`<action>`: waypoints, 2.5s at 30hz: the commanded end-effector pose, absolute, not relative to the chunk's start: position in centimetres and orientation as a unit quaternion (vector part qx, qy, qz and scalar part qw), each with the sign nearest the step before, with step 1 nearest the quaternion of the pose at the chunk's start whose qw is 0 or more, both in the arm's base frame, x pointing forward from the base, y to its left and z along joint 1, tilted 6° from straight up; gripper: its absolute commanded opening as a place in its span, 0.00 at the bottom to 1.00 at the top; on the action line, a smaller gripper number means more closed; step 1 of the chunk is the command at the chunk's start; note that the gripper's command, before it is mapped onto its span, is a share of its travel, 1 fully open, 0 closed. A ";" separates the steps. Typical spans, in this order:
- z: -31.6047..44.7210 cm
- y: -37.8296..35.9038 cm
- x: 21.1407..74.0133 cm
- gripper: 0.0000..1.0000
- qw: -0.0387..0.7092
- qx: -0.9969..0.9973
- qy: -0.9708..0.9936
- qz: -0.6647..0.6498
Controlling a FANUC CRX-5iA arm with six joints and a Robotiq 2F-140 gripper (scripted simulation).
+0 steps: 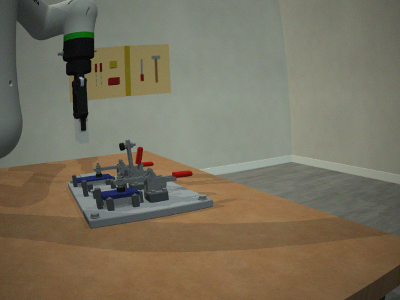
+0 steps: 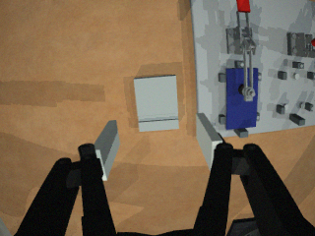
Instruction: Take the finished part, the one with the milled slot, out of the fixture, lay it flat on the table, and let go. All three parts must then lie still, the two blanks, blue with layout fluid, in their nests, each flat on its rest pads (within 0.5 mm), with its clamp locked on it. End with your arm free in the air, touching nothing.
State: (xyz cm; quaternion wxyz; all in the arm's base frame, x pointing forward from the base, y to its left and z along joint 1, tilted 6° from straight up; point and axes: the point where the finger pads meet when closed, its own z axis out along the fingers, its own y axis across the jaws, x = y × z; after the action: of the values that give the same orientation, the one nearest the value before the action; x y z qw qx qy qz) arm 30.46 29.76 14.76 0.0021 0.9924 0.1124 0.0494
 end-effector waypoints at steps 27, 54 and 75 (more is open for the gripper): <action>17.9 29.8 30.2 0.54 0.002 0.992 0.112 0.050; 22.6 29.7 29.7 0.54 0.002 0.992 0.112 0.050; 22.6 29.7 29.7 0.54 0.002 0.992 0.112 0.050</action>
State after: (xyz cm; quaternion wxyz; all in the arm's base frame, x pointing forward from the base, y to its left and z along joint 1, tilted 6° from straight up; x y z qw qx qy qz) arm 29.69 29.71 22.57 0.0021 0.9924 0.1124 0.0494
